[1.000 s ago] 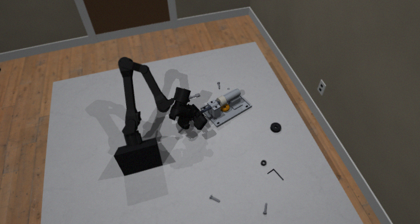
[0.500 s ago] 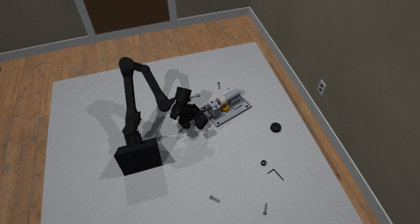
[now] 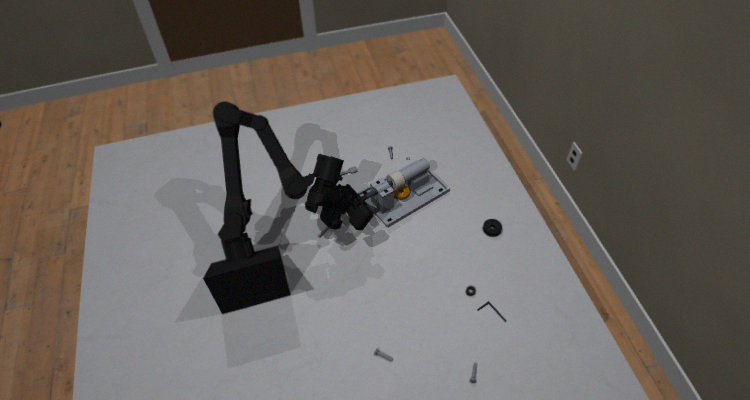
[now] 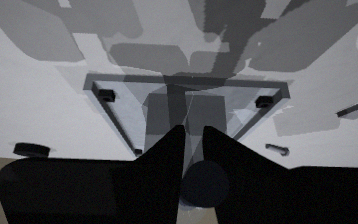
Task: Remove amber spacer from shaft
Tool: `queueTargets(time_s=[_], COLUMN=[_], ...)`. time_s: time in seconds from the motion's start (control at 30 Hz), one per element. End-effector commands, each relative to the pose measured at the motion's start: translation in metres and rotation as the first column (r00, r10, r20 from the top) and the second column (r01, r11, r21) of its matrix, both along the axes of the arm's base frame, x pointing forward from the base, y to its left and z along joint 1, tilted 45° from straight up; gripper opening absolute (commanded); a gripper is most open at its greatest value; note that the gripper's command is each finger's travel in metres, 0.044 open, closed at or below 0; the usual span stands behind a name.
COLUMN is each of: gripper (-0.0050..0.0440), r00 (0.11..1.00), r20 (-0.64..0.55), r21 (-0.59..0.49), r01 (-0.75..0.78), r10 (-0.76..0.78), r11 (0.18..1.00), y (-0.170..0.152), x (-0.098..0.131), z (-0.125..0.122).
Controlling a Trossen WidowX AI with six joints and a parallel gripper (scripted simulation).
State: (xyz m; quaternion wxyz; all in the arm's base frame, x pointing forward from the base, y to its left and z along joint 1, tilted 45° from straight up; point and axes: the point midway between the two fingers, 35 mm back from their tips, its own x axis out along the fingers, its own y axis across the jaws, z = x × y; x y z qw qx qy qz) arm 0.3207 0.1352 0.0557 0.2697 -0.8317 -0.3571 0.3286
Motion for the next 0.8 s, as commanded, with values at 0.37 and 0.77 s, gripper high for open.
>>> queueTargets(time_s=[0.37,0.77], gripper=[-0.005,-0.005], r00=[1.0,1.0], r20=[0.025,0.026], r21=[0.004,0.005], r01=[0.011,0.012], r10=[-0.012,-0.012], r11=[1.0,1.0], y=[0.0004,0.0018], x=[0.0129,0.0163], z=[0.0095,0.0105])
